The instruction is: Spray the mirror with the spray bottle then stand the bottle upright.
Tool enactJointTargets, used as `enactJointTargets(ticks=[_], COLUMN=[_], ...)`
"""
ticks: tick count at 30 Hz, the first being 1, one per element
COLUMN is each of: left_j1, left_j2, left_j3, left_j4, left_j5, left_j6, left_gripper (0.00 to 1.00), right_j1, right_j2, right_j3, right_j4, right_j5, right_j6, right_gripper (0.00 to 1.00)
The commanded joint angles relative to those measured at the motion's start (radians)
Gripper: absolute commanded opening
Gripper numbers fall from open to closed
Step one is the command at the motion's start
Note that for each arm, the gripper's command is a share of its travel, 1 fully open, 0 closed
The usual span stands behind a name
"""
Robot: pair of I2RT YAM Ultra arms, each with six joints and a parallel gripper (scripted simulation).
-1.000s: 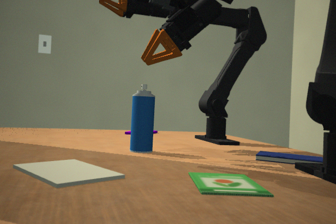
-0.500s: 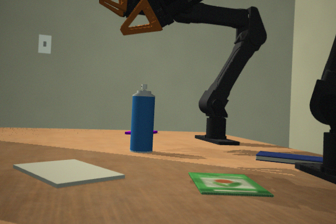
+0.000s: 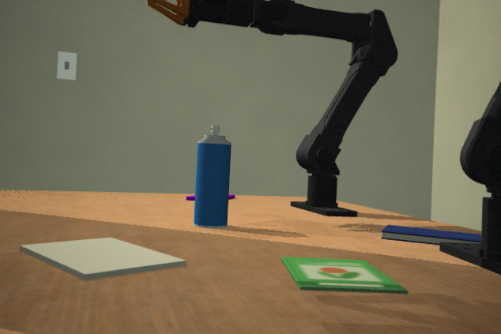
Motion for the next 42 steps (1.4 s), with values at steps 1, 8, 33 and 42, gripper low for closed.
enactJointTargets(ticks=[1, 8, 33, 42], left_j1=[0.058, 0.152, 0.340, 0.364], left_j2=[-0.054, -0.092, -0.174, -0.162], left_j3=[-0.017, -0.037, -0.032, -0.033], left_j4=[0.086, 0.156, 0.267, 0.261], left_j5=[0.060, 0.121, 0.214, 0.208], left_j6=[0.099, 0.186, 0.330, 0.344], left_gripper=[0.64, 0.64, 0.64, 0.64], right_j1=[-0.008, -0.006, 0.001, 0.002], right_j2=[0.004, -0.002, -0.011, -0.012], right_j3=[0.045, 0.046, 0.046, 0.045], right_j4=[0.011, 0.002, 0.001, 0.002], right_j5=[0.000, 0.001, -0.001, -0.001], right_j6=[-0.005, -0.005, -0.005, -0.004], right_gripper=[0.37, 0.37, 0.69, 0.69])
